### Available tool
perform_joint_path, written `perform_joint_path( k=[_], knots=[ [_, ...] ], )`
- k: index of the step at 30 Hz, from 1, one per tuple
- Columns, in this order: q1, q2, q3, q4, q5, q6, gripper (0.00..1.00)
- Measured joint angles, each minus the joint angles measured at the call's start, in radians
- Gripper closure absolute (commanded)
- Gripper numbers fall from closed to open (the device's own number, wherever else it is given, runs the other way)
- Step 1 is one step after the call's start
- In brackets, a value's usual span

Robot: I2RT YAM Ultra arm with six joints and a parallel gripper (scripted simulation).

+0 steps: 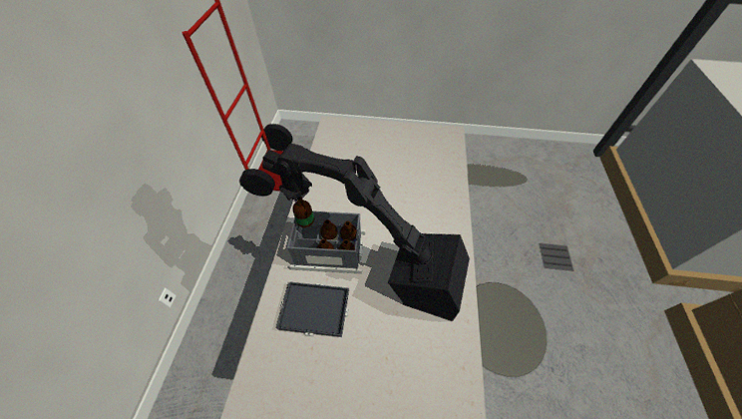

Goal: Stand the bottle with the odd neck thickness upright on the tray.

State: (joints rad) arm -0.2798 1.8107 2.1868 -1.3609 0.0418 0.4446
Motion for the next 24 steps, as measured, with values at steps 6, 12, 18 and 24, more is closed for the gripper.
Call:
perform_joint_path(
  k=[6, 12, 18, 24],
  knots=[
    [0.0, 0.002, 0.016, -0.016, 0.0, 0.0, 1.0],
    [0.0, 0.003, 0.026, -0.021, 0.0, 0.0, 1.0],
    [0.0, 0.004, 0.026, -0.022, 0.0, 0.0, 1.0],
    [0.0, 0.004, 0.026, -0.022, 0.0, 0.0, 1.0]
  ],
)
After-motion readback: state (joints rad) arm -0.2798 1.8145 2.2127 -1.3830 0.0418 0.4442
